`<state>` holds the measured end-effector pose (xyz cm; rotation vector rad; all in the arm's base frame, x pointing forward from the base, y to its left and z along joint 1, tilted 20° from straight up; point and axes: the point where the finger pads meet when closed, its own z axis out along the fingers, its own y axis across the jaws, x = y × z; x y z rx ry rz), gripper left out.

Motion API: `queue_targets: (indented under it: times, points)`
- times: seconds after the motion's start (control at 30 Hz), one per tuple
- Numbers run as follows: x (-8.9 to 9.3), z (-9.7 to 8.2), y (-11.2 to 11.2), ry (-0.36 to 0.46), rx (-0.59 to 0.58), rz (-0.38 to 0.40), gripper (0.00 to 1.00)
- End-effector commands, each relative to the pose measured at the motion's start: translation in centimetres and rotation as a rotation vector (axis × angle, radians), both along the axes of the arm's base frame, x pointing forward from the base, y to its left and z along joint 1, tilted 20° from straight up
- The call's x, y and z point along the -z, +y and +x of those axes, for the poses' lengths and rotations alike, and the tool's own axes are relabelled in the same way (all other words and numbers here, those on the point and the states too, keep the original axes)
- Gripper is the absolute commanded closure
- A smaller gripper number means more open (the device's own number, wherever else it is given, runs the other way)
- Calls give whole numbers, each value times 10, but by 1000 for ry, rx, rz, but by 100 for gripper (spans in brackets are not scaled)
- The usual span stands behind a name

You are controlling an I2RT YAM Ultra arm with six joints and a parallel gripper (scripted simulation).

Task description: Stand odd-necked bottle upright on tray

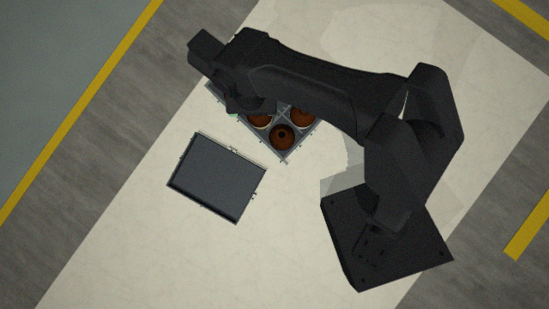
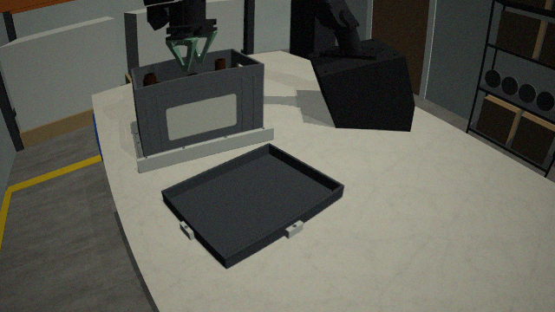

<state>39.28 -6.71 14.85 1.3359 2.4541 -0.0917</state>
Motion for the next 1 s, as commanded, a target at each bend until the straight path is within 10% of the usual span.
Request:
queue_targets:
  times: [0.0,0.97]
  points:
    - [-14,6,-1,-41,-4,-9,39]
    - [-20,6,0,-53,-5,-10,39]
